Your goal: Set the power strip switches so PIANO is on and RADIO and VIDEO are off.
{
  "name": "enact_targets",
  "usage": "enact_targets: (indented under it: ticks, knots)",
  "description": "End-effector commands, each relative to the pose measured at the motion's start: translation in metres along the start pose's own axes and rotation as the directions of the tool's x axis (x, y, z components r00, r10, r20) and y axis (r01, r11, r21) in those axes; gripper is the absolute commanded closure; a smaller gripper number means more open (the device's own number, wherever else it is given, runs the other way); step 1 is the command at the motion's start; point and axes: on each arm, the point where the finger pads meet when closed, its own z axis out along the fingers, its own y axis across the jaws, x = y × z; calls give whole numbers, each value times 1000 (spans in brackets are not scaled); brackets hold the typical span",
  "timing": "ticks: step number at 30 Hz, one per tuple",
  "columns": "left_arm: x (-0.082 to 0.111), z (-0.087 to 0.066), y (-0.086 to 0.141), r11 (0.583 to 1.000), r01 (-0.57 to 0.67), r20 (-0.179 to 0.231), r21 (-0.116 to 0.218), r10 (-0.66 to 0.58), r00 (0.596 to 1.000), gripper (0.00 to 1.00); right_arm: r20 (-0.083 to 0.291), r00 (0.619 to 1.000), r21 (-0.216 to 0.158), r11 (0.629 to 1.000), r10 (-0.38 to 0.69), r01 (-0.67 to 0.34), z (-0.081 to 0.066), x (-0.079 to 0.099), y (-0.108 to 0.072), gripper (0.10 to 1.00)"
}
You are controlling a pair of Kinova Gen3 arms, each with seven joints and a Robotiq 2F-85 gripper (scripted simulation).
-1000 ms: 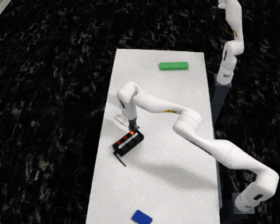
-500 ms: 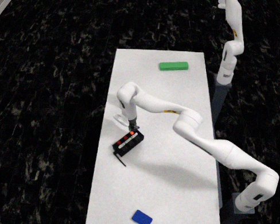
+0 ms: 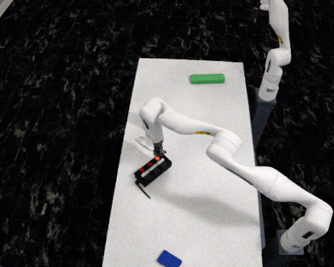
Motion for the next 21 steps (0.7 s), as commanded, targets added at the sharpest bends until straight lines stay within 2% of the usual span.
enact_targets:
  ticks: [1, 21]
  knots:
    - [4, 2, 0, 1000, 4, -6, -3, -4, 1000, 902, 2, 1000, 0, 1000, 0, 0, -1, 0, 0, 99]
    - [7, 1, 1, 1000, 6, -5, 1, -6, 1000, 902, 2, 1000, 0, 1000, 0, 0, -1, 0, 0, 99]
